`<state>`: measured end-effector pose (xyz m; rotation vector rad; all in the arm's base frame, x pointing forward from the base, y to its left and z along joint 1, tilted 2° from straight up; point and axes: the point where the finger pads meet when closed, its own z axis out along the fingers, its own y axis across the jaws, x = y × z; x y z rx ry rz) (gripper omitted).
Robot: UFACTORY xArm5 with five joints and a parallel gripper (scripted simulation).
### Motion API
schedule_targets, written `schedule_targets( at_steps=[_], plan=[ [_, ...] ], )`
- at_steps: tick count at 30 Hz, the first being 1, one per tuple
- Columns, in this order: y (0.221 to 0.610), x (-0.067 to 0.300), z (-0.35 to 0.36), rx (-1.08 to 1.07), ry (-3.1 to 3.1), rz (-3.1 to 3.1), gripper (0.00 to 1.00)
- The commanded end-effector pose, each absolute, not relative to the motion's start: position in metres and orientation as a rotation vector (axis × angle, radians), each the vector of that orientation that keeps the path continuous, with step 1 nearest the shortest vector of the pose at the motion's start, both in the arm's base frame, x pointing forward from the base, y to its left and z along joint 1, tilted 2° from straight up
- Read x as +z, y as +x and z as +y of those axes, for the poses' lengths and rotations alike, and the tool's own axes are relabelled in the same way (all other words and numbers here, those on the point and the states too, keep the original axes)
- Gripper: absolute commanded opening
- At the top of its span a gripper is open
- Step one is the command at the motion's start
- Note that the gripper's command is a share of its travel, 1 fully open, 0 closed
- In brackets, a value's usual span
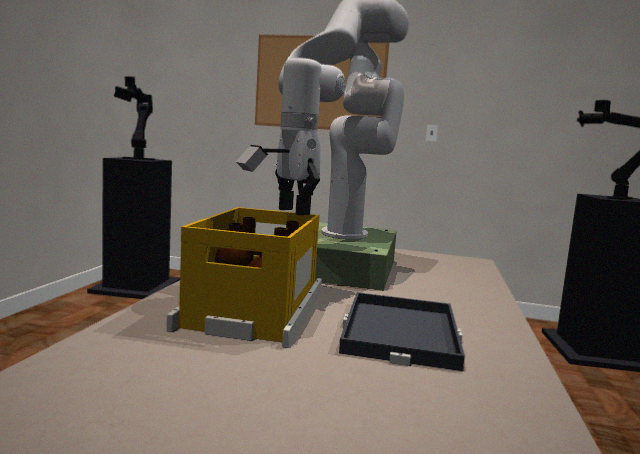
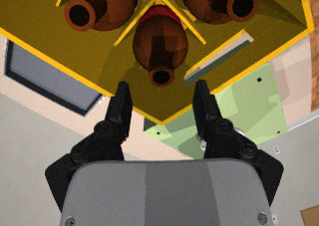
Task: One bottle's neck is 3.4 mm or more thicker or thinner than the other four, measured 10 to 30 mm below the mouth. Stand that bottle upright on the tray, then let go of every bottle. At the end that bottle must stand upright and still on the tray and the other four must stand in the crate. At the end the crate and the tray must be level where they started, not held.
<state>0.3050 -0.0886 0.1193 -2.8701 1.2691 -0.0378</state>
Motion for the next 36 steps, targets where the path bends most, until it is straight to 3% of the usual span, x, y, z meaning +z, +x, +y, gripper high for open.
schedule_targets(
  at_steps=[1, 21, 22, 36],
  plan=[
    [0.306, 0.135, -0.089, -0.044, -2.869, 1.269, 0.65],
    [0.305, 0.163, -0.089, -0.044, -2.870, 1.269, 0.65],
    [0.305, 0.163, -0.089, -0.044, -2.870, 1.269, 0.00],
    [0.305, 0.163, -0.089, -0.044, -2.870, 1.269, 0.00]
  ],
)
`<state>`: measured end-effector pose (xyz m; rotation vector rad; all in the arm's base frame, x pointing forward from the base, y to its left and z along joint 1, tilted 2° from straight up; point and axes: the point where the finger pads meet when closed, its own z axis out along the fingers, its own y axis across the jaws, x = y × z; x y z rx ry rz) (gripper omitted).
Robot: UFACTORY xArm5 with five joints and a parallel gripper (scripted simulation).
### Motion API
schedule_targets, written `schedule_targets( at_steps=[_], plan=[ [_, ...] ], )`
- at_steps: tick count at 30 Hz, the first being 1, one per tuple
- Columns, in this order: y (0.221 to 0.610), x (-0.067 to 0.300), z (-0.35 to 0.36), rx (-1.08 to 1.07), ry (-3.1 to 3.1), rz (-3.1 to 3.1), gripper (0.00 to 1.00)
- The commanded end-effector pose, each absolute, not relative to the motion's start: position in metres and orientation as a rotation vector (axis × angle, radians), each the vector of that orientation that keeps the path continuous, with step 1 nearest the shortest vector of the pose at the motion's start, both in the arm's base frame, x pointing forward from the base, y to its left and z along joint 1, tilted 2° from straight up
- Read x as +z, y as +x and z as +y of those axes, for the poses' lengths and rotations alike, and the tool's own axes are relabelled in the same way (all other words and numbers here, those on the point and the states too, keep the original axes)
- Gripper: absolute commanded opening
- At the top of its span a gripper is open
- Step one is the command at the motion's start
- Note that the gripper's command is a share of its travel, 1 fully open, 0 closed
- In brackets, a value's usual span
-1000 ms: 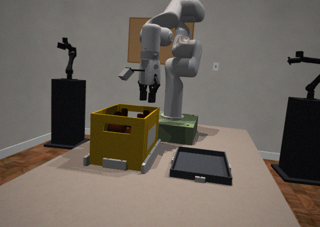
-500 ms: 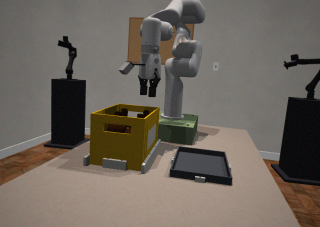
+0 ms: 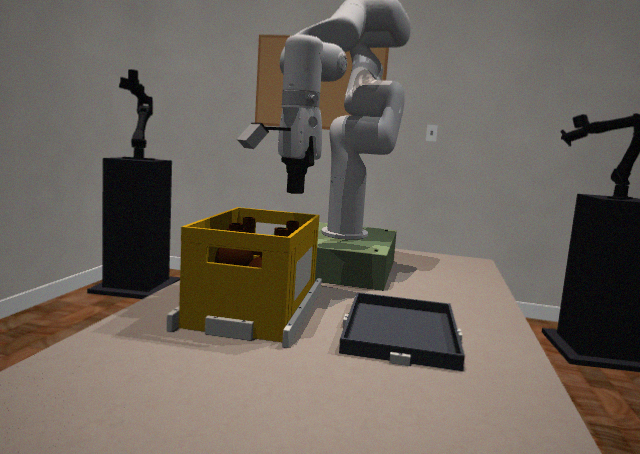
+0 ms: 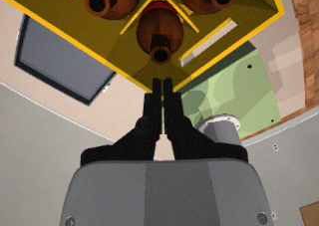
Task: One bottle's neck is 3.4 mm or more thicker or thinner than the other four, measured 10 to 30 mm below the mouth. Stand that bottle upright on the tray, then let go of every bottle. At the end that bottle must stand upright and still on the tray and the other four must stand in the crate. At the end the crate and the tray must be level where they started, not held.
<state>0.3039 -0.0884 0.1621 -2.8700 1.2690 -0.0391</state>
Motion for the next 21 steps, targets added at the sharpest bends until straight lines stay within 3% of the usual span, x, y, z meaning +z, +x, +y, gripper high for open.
schedule_targets(
  at_steps=[1, 21],
  plan=[
    [0.3050, 0.1633, -0.0886, -0.044, -2.870, 1.269, 0.00],
    [0.3101, 0.1647, -0.0933, -0.044, -2.870, 1.269, 0.00]
  ],
)
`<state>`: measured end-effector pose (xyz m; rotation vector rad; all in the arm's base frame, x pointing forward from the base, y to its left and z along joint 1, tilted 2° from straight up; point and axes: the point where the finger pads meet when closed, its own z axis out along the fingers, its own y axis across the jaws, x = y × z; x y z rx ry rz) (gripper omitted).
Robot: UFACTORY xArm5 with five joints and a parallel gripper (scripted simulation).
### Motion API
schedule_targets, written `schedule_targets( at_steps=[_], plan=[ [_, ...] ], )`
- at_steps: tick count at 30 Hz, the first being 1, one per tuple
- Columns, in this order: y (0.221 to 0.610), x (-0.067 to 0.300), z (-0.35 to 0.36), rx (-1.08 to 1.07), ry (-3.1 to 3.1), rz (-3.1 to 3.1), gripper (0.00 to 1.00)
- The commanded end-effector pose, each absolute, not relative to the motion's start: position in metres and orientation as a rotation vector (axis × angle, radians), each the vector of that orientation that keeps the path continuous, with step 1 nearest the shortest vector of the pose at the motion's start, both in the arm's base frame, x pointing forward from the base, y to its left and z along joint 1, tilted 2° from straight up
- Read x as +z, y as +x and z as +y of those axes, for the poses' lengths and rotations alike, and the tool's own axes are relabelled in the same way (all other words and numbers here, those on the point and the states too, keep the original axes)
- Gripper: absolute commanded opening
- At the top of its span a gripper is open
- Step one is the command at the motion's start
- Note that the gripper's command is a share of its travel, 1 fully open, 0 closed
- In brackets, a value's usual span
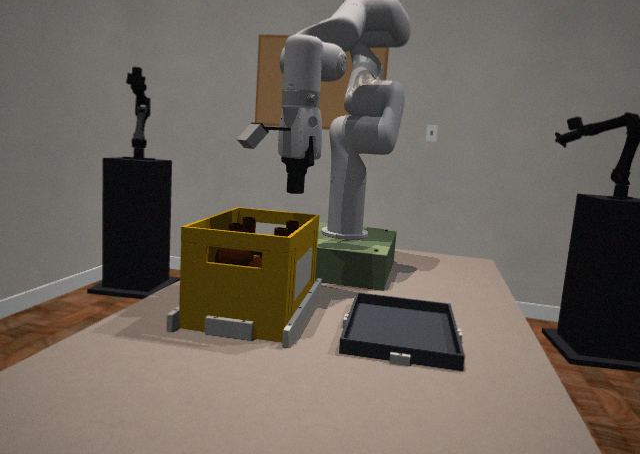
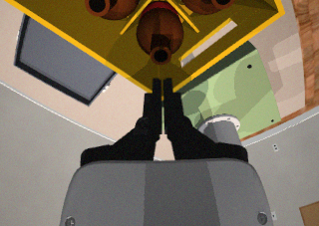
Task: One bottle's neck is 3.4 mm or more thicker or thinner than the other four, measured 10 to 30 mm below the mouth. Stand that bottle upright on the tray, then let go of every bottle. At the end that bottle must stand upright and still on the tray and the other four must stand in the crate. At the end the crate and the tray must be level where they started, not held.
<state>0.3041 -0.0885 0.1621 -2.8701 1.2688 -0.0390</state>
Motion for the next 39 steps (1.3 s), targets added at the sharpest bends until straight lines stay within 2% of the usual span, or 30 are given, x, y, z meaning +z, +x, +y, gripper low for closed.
schedule_targets(
  at_steps=[1, 2, 6, 7, 13, 20, 21, 39],
  plan=[
    [0.319, 0.167, -0.102, -0.044, -2.870, 1.269, 0.00],
    [0.333, 0.169, -0.116, -0.044, -2.871, 1.269, 0.00],
    [0.342, 0.170, -0.125, -0.044, -2.871, 1.270, 0.00],
    [0.357, 0.171, -0.142, -0.044, -2.872, 1.270, 0.00],
    [0.384, 0.168, -0.178, -0.044, -2.873, 1.271, 0.00],
    [0.388, 0.166, -0.185, -0.044, -2.874, 1.271, 0.00],
    [0.388, 0.166, -0.185, -0.044, -2.874, 1.271, 0.65],
    [0.388, 0.166, -0.185, -0.044, -2.874, 1.271, 0.65]
  ],
)
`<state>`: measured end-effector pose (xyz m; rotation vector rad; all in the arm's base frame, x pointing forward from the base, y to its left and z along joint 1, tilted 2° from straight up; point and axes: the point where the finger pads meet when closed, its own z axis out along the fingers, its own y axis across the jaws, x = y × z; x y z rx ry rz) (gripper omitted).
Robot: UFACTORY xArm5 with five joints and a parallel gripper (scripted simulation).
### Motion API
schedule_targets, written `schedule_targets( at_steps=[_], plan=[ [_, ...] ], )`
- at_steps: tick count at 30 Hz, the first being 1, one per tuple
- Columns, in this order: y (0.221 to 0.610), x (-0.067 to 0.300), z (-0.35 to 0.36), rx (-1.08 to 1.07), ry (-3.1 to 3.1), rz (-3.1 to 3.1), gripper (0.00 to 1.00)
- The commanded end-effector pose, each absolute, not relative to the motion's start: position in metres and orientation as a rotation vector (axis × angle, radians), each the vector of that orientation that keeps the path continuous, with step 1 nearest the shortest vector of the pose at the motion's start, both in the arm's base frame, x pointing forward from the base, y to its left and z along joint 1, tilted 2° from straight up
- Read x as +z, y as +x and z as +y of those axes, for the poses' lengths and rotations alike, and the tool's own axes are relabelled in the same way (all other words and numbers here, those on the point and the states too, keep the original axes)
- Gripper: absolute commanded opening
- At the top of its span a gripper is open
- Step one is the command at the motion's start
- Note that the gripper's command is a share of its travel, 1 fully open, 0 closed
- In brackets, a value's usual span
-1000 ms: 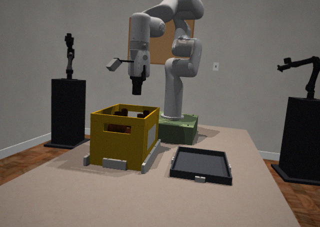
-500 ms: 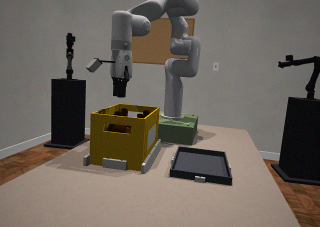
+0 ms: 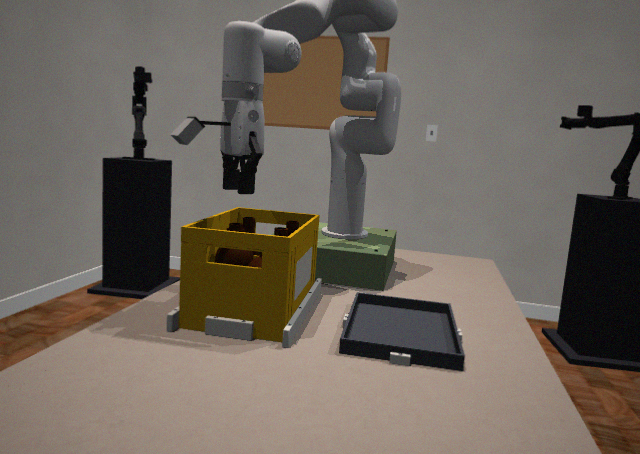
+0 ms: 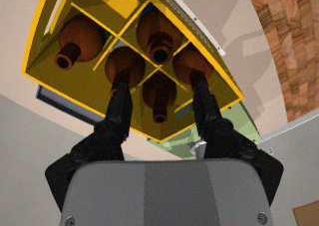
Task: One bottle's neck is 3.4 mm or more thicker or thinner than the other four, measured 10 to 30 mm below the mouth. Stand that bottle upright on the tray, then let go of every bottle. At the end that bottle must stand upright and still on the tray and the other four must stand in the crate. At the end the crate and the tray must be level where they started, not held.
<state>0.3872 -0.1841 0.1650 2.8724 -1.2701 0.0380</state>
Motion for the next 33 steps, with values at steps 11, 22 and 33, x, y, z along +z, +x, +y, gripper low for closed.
schedule_targets(
  at_steps=[11, 22, 33],
  plan=[
    [0.3882, 0.1665, -0.1846, 0.044, 2.872, -1.270, 0.65],
    [0.3882, 0.1662, -0.1845, 0.044, 2.872, -1.270, 0.65],
    [0.3885, 0.1611, -0.1844, 0.044, 2.872, -1.270, 0.65]
  ],
)
